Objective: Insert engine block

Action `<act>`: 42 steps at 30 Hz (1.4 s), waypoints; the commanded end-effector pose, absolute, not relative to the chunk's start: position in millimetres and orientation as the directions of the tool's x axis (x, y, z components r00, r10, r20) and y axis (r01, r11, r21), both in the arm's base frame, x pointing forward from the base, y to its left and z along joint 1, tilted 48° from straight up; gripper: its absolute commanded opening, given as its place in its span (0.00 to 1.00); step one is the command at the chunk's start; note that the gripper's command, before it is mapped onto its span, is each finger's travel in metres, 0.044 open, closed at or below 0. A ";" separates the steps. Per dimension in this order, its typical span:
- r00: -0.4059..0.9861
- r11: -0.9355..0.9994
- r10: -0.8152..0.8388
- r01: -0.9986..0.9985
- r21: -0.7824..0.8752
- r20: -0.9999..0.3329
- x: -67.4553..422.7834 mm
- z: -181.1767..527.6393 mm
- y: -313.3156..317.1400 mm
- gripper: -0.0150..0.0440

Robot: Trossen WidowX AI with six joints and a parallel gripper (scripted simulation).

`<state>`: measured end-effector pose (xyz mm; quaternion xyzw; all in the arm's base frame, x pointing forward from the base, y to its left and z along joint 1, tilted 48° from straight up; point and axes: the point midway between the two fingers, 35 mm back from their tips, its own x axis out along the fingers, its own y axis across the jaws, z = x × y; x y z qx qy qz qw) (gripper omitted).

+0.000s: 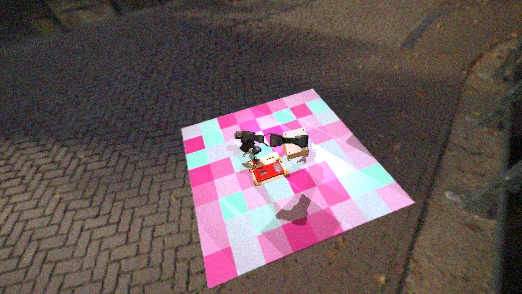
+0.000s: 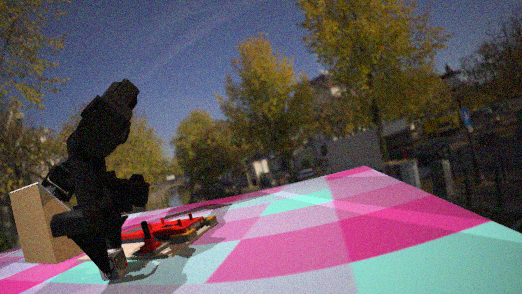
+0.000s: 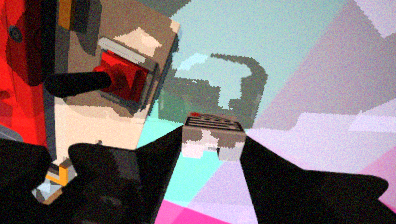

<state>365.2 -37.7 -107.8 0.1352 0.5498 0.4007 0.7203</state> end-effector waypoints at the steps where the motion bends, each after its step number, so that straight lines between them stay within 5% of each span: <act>1: 0.076 0.641 0.729 -0.424 0.640 -0.680 365.5 -107.6 -37.0 0.52; 7: 0.105 0.655 0.730 -0.393 0.646 -0.676 371.4 -99.2 -42.7 0.25; 42: 0.083 0.651 0.722 -0.419 0.633 -0.687 369.8 -34.6 -122.4 0.25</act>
